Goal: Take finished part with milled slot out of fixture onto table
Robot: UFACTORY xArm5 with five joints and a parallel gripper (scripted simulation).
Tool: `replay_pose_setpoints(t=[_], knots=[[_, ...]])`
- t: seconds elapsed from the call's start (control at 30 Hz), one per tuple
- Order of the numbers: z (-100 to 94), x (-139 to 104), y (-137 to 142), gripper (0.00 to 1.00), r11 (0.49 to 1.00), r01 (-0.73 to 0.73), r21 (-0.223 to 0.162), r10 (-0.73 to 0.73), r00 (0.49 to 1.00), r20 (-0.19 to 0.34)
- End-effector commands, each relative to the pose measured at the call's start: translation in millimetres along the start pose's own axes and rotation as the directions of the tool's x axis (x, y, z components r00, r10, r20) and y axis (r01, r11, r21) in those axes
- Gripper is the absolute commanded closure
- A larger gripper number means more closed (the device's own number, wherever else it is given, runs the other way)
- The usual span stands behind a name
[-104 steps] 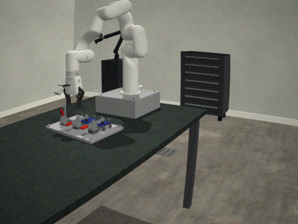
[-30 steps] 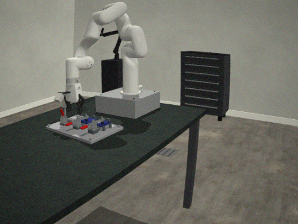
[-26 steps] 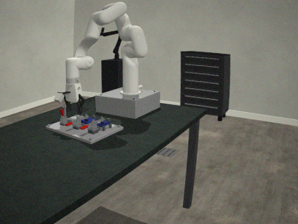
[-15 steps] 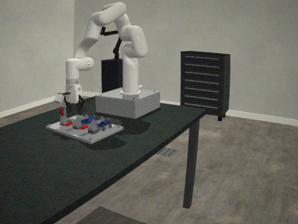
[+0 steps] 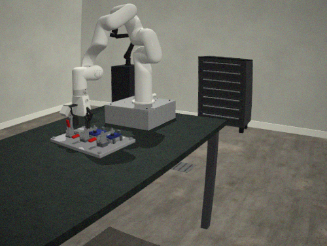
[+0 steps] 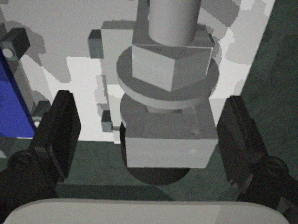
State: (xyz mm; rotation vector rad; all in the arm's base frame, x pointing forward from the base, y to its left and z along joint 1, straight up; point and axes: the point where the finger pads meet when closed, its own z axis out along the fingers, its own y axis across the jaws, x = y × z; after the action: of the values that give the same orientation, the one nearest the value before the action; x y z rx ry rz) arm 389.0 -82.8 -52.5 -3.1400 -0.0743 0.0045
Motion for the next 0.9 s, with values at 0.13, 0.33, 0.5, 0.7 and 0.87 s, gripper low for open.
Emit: replay_pose_setpoints(t=[0.13, 0.33, 0.5, 0.7, 0.87], knots=[[5.2, 1.2, 0.3, 0.0, 1.0, 0.0, -0.001, 0.0, 1.0, -0.003], [6.7, 1.2, 0.3, 0.0, 1.0, 0.0, -0.001, 0.0, 1.0, -0.003], [7.2, 1.2, 0.3, 0.0, 1.0, 0.0, -0.001, 0.0, 1.0, -0.003], [7.2, 1.2, 0.3, 0.0, 1.0, 0.0, -0.001, 0.0, 1.0, -0.003], [7.2, 1.2, 0.3, 0.0, 1.0, 0.0, -0.001, 0.0, 1.0, -0.003]])
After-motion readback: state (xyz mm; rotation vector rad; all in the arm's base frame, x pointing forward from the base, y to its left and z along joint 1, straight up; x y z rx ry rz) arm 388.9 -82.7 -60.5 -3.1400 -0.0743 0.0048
